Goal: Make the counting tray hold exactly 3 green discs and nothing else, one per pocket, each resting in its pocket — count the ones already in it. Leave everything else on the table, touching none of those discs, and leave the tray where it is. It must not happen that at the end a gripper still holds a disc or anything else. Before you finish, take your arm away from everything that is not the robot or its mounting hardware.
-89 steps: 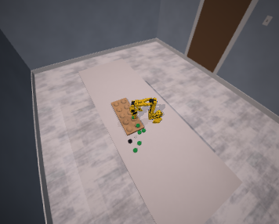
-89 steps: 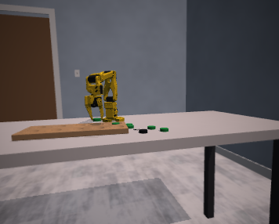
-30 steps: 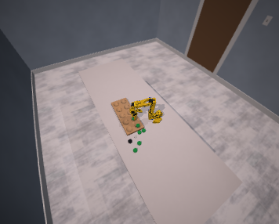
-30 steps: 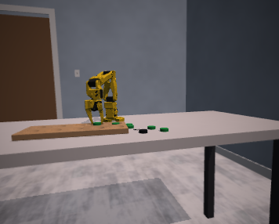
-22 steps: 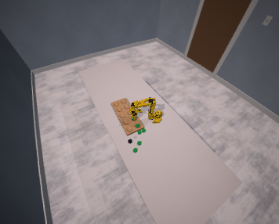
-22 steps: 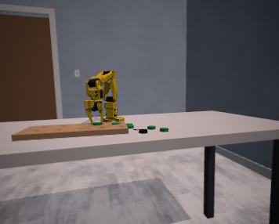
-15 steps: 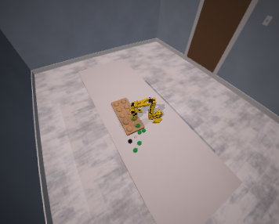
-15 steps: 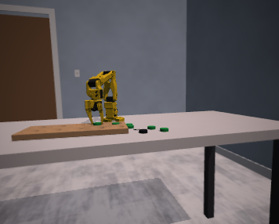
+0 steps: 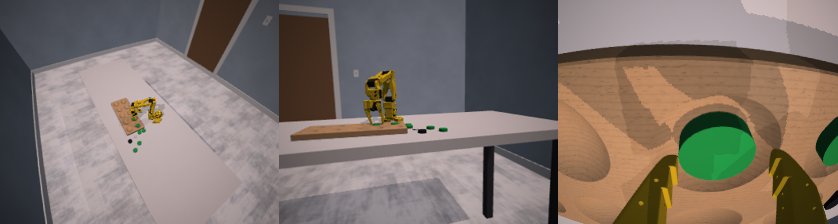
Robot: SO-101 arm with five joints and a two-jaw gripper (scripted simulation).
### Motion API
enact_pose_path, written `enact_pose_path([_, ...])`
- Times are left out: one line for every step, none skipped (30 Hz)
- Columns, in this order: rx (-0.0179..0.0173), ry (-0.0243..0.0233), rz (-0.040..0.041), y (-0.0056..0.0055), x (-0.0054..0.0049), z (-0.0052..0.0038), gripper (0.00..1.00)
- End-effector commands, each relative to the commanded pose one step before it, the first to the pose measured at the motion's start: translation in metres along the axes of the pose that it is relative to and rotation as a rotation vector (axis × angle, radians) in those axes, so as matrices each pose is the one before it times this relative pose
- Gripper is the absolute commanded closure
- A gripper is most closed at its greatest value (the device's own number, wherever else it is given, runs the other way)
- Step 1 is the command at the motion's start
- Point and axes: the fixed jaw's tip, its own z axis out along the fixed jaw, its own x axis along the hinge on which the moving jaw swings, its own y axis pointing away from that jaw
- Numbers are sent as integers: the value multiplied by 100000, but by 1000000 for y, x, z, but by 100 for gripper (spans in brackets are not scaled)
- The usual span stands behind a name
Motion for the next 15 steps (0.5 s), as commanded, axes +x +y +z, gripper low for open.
enact_pose_path([-2603, 4741, -16, 3898, 6038, -7693, 73])
enact_pose_path([0, 0, 0, 2, 1, -12, 73])
enact_pose_path([0, 0, 0, 15, 9, -79, 73])
enact_pose_path([-1, 0, 0, 37, 23, -200, 73])
enact_pose_path([-1, -1, 0, 67, 41, -363, 73])
enact_pose_path([-1, -1, 0, 102, 61, -555, 73])
enact_pose_path([-2, -1, 0, 139, 80, -766, 73])
enact_pose_path([-2, -1, 0, 175, 97, -986, 73])
enact_pose_path([-3, -2, 0, 209, 110, -1206, 73])
enact_pose_path([-4, -2, 0, 239, 117, -1419, 73])
enact_pose_path([-4, -2, 0, 262, 117, -1616, 73])
enact_pose_path([-4, -3, 0, 279, 109, -1793, 73])
enact_pose_path([-5, -3, 0, 288, 95, -1942, 73])
enact_pose_path([0, 0, 0, 0, 0, 0, 73])
enact_pose_path([0, 0, 0, 0, 0, 0, 73])
